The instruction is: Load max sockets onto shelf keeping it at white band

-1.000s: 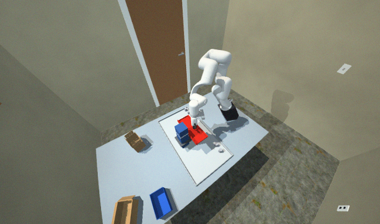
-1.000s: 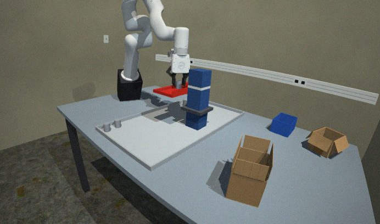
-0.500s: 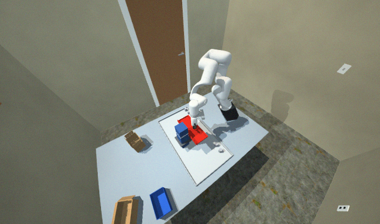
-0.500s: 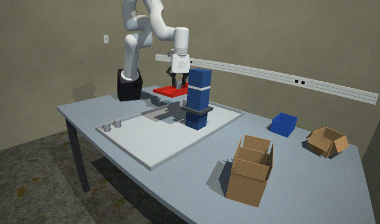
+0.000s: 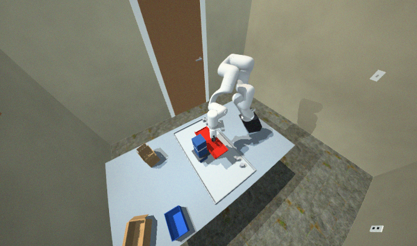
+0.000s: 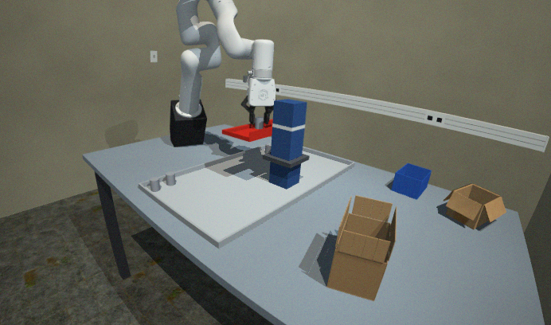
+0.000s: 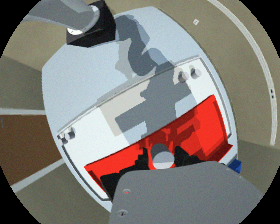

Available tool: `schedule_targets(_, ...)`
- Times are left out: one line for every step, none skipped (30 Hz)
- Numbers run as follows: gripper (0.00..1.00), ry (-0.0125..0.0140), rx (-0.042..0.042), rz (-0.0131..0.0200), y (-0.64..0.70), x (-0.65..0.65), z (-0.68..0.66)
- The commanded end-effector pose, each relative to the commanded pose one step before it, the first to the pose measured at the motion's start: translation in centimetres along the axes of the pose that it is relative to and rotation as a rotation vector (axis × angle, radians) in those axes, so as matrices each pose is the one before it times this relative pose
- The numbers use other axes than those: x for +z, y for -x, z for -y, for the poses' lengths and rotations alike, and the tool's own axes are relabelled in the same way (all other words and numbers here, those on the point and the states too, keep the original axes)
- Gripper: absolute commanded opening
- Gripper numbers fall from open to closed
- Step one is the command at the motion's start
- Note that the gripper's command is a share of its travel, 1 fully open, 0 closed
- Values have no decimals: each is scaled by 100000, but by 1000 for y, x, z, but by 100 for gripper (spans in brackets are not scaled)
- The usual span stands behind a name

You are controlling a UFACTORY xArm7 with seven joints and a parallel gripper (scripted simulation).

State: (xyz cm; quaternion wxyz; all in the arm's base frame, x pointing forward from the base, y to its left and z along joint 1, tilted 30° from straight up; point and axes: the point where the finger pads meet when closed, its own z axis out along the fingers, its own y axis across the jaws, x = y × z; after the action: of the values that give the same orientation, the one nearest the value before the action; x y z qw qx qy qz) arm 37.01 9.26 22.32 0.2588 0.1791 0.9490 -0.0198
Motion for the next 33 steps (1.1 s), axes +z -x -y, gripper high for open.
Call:
schedule_targets(52, 223, -11, 284, 107, -106, -92)
schedule_targets(52, 0, 0, 0, 0, 0, 0)
schedule_targets(52, 0, 0, 0, 0, 0, 0)
schedule_targets(52, 0, 0, 0, 0, 0, 0)
schedule_targets(52, 0, 0, 0, 0, 0, 0)
schedule_targets(52, 0, 0, 0, 0, 0, 0)
schedule_targets(52, 0, 0, 0, 0, 0, 0)
schedule_targets(52, 0, 0, 0, 0, 0, 0)
schedule_targets(52, 0, 0, 0, 0, 0, 0)
schedule_targets(52, 0, 0, 0, 0, 0, 0)
schedule_targets(52, 0, 0, 0, 0, -1, 0)
schedule_targets(52, 0, 0, 0, 0, -4, 0)
schedule_targets(52, 0, 0, 0, 0, -11, 0)
schedule_targets(52, 0, 0, 0, 0, 0, 0)
schedule_targets(52, 0, 0, 0, 0, 0, 0)
schedule_targets(52, -1, 0, 0, 0, -20, 0)
schedule_targets(52, -1, 0, 1, 0, -32, 0)
schedule_targets(52, -1, 0, 1, 0, -46, 0)
schedule_targets(52, -1, 0, 1, 0, -61, 0)
schedule_targets(52, 0, 0, 0, 0, -78, 0)
schedule_targets(52, 1, 0, 0, 0, -96, 0)
schedule_targets(52, 2, 0, -2, -1, -114, 0)
schedule_targets(52, -2, 0, 1, 1, -132, 0)
schedule_targets(52, -1, 0, 1, 0, -151, 0)
schedule_targets(52, 2, 0, -1, -1, -169, 0)
schedule_targets(52, -1, 0, 1, 0, -187, 0)
schedule_targets(52, 0, 0, 0, 0, -204, 0)
schedule_targets(52, 1, 0, -1, -1, -221, 0)
schedule_targets(52, -1, 0, 1, 1, -236, 0)
schedule_targets(52, 2, 0, -1, -1, -251, 0)
schedule_targets(52, 0, 0, 0, 0, 0, 0)
schedule_targets(52, 0, 0, 0, 0, 0, 0)
schedule_targets(52, -1, 0, 1, 1, -264, 0)
